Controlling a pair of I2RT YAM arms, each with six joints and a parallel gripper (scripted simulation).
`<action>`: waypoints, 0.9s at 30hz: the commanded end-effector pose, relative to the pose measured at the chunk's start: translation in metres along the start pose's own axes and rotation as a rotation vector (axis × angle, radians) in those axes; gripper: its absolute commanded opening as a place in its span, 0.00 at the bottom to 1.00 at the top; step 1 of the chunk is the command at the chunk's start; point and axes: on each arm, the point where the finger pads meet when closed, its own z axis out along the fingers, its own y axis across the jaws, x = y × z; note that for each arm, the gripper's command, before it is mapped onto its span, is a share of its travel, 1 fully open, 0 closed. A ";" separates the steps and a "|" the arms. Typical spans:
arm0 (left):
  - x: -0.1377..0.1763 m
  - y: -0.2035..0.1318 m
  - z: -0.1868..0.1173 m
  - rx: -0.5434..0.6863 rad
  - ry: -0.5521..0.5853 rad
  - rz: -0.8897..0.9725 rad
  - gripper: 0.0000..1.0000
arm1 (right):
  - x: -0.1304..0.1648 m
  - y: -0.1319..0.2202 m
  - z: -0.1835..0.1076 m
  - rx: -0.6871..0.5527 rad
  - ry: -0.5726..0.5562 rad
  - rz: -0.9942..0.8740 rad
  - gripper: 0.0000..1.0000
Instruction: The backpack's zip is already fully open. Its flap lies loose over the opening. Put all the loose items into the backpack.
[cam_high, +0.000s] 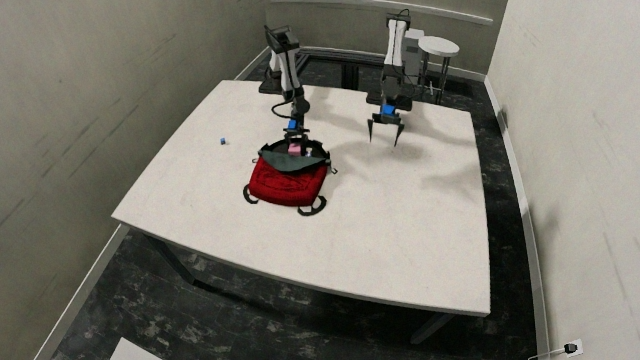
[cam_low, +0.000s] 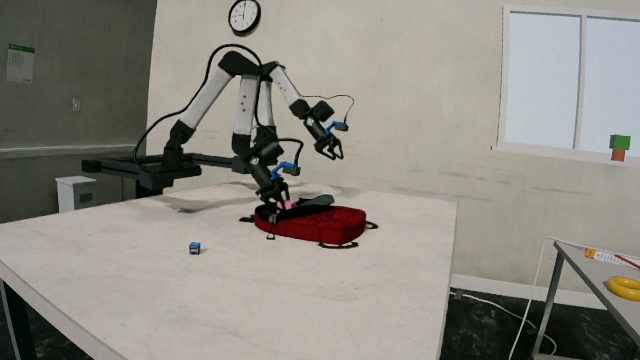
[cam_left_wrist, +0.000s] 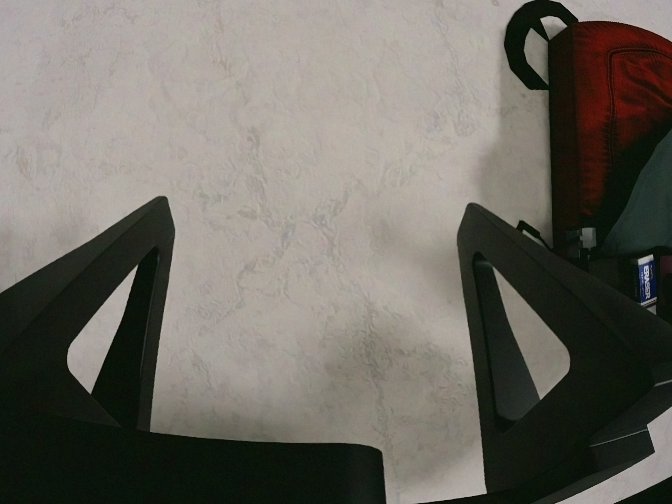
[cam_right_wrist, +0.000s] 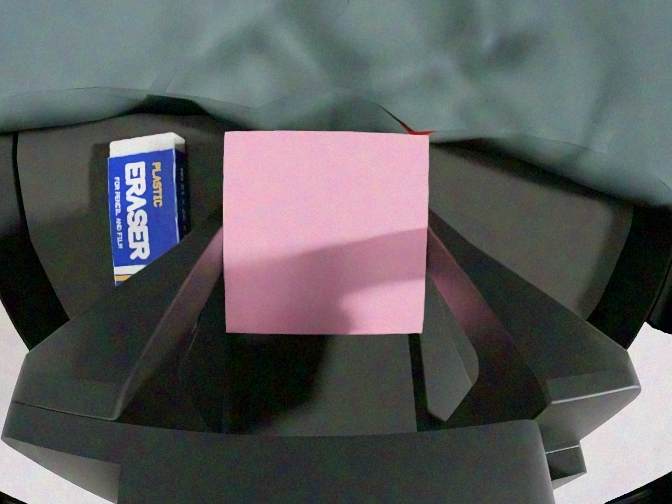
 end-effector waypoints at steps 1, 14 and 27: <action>-0.006 -0.002 -0.002 0.005 -0.018 0.005 0.90 | -0.006 0.003 -0.001 -0.008 -0.015 0.007 0.39; -0.006 -0.002 -0.002 0.005 -0.018 0.005 0.90 | -0.006 0.003 -0.001 -0.007 -0.015 0.007 0.53; -0.006 -0.002 -0.002 0.005 -0.018 0.005 0.90 | -0.005 0.002 -0.025 -0.004 -0.016 0.008 0.61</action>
